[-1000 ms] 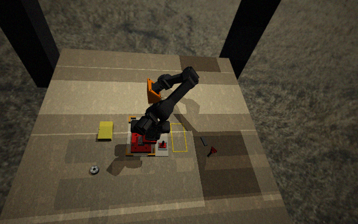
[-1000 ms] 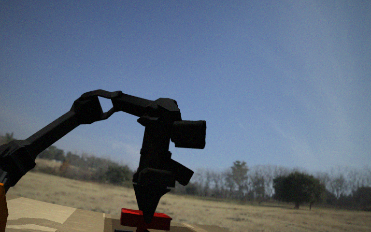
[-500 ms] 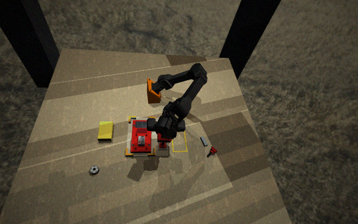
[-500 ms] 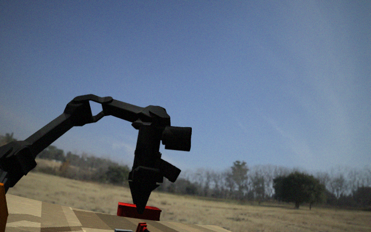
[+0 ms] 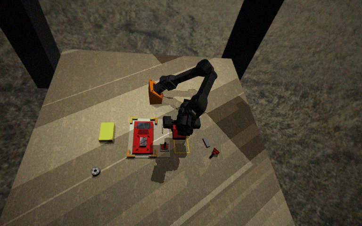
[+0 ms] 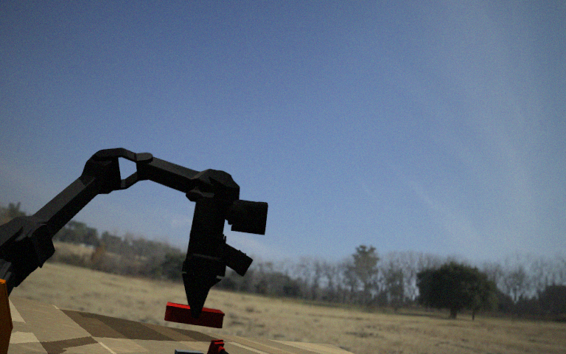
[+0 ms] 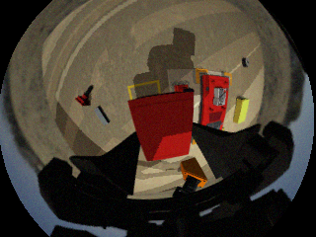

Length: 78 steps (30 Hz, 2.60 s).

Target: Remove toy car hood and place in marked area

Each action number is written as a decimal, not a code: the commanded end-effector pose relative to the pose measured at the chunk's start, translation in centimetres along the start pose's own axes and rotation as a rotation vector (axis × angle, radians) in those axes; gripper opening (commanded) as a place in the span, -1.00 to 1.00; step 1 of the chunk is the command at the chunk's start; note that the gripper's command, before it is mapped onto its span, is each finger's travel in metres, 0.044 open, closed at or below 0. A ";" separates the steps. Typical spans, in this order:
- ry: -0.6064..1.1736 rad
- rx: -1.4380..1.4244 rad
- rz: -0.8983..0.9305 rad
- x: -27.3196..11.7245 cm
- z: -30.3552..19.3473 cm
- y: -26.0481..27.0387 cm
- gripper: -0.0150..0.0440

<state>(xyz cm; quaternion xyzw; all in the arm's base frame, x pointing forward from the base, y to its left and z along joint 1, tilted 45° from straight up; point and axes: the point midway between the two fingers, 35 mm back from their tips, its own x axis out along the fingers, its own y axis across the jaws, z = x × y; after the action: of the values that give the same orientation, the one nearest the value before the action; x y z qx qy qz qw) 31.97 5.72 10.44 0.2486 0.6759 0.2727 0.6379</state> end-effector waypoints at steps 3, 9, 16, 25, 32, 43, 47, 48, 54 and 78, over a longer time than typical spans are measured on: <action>0.009 0.007 0.011 0.2 -1.4 2.4 -0.49; 0.010 0.007 0.012 0.3 -1.5 2.7 -0.49; 0.010 0.007 0.012 0.8 -1.5 2.6 -0.49; 0.010 0.007 0.011 1.5 -1.4 2.6 -0.49; 0.009 0.007 0.010 2.0 -1.4 2.6 -0.49; 0.009 0.007 0.010 2.9 -1.3 2.6 -0.49; 0.009 0.007 0.010 3.2 -1.3 2.6 -0.49; 0.009 0.007 0.010 3.3 -1.3 2.6 -0.49; 0.009 0.007 0.010 3.8 -1.3 2.7 -0.49; 0.009 0.007 0.011 5.6 -1.4 2.7 -0.49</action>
<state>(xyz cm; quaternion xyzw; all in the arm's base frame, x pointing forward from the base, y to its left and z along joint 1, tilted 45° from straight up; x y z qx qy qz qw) 30.38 11.23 8.54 0.2509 0.6762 0.2757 0.6355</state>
